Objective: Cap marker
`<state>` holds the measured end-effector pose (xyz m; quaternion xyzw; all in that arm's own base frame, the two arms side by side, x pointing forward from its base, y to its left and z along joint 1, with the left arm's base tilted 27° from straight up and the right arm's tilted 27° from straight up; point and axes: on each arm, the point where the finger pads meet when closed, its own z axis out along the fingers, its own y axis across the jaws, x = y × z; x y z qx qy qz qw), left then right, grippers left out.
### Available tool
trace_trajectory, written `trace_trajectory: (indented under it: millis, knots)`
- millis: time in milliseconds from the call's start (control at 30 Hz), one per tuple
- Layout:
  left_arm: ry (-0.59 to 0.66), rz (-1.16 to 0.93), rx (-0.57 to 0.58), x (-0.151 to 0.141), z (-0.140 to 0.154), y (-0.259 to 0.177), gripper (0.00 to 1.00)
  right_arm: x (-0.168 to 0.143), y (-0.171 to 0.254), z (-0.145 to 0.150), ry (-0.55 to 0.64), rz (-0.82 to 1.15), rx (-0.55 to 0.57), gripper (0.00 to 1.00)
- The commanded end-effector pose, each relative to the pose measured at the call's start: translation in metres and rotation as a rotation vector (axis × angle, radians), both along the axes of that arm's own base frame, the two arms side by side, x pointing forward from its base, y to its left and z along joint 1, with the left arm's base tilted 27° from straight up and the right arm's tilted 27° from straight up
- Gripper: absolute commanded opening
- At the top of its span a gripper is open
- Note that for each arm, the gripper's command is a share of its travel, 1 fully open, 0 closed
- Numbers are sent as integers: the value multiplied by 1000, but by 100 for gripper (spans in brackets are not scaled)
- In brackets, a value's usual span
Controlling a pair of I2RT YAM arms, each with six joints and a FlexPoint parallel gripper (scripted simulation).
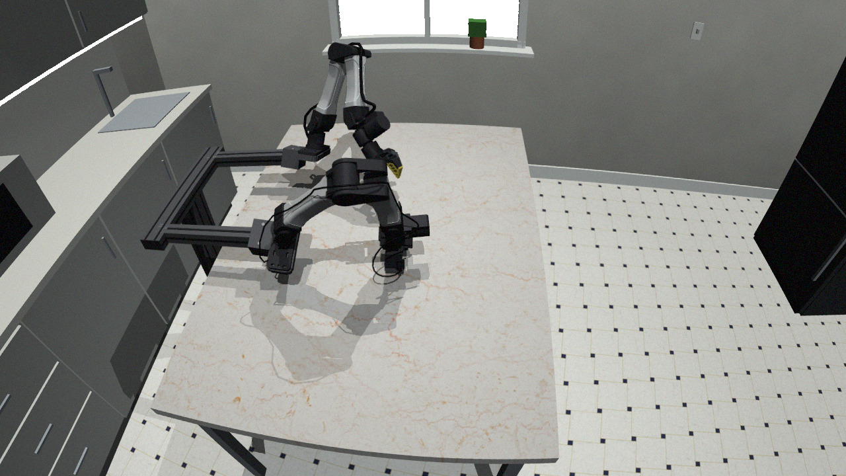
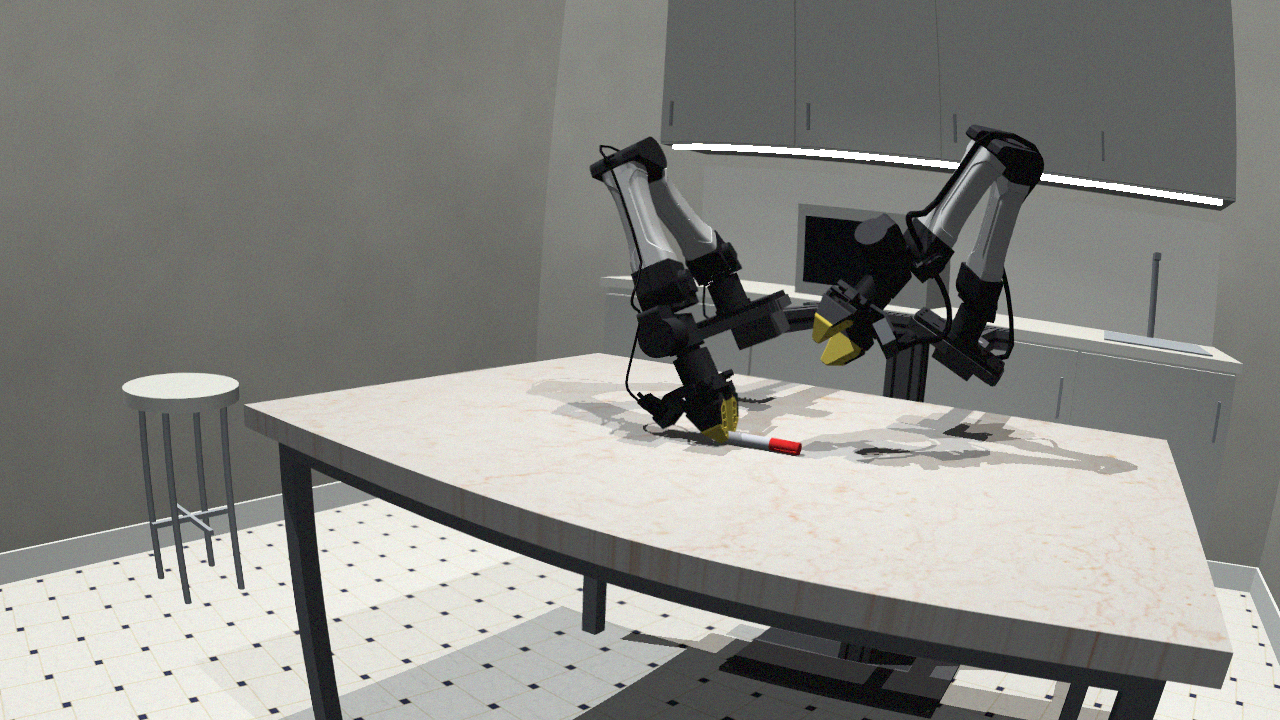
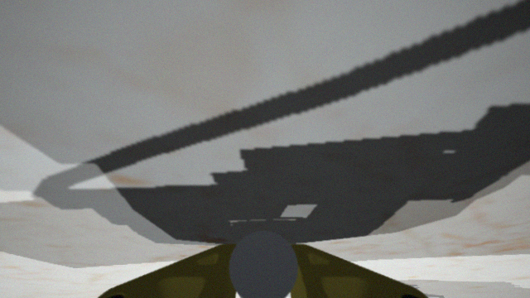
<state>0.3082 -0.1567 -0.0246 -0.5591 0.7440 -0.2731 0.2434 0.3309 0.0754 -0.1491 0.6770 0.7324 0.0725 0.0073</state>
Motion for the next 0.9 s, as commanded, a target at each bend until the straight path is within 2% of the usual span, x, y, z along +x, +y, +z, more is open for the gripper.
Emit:
trace_trajectory:
  millis: [0, 33, 100, 133, 267, 500, 733, 833, 867]
  knots:
    - [-24, 10, -12, 9, 9, -3, 65, 9, 3, 4, -39, 9, 26, 6]
    - [-24, 10, -12, 9, 9, -3, 65, 12, 3, 5, -45, 9, 27, 6]
    - [-24, 10, -12, 9, 9, -3, 65, 9, 5, 4, -33, 10, 18, 28]
    - [-24, 10, -12, 9, 9, -3, 65, 10, 4, 8, -40, 10, 23, 34]
    - [-24, 10, -12, 9, 9, -3, 65, 6, 1, 26, -33, 9, 25, 34]
    - [-24, 10, -12, 9, 9, -3, 65, 1, -5, 77, -39, 9, 26, 34]
    - [-24, 10, -12, 9, 9, -3, 65, -5, -8, 95, -51, 8, 33, 34]
    - [-24, 10, -12, 9, 9, -3, 65, 8, -7, 114, -83, 9, 39, 65]
    - [-24, 10, -12, 9, 9, -3, 65, 11, -7, 121, -89, 9, 39, 65]
